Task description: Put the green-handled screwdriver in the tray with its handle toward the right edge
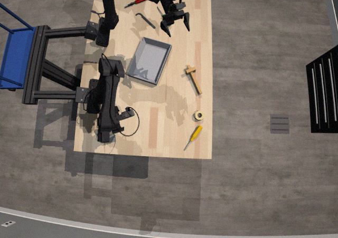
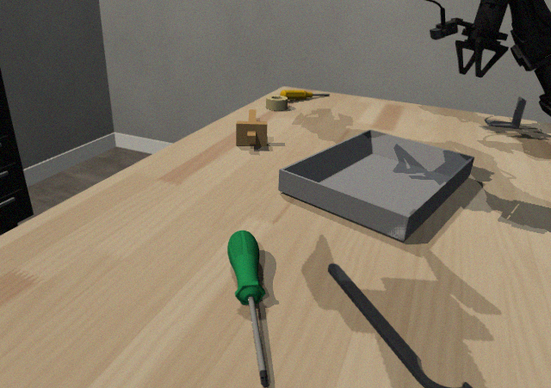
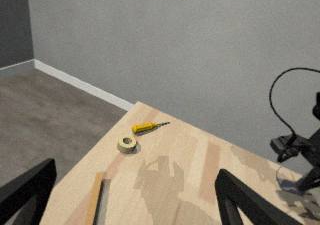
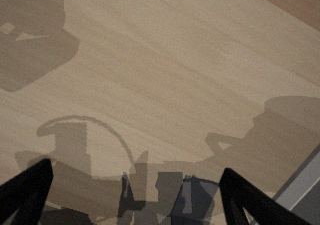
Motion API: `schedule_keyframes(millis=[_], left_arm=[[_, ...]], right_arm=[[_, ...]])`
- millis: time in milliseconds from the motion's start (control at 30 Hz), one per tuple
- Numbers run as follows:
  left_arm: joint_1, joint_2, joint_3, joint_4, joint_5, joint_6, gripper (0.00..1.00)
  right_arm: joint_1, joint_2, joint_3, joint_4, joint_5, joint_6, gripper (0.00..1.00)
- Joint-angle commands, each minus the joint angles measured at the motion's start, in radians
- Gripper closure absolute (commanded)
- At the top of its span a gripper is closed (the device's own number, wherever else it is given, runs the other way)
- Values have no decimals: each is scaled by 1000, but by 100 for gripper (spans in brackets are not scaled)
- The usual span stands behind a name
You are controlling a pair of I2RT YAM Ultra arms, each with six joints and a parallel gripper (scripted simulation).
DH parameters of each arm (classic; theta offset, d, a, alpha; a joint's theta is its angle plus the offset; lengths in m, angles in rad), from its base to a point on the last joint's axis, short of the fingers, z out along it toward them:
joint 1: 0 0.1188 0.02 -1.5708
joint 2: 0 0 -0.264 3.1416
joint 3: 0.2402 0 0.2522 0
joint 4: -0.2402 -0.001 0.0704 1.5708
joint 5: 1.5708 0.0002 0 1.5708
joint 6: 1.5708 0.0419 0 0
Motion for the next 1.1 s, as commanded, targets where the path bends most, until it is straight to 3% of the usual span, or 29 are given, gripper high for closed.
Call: schedule_keyframes(millis=[0, 633, 800, 1067], left_arm=[[-7, -20, 18, 10, 13, 3, 0], [-1, -11, 2, 12, -11, -11, 0], [30, -62, -55, 19, -56, -54, 0], [148, -241, -242, -46, -158, -152, 0]], right_arm=[[-7, -7, 10, -7, -12, -2, 0], [-3, -4, 9, 16, -13, 24, 0], [34, -12, 37, 54, -48, 175, 0], [190, -18, 113, 179, -100, 543, 0]])
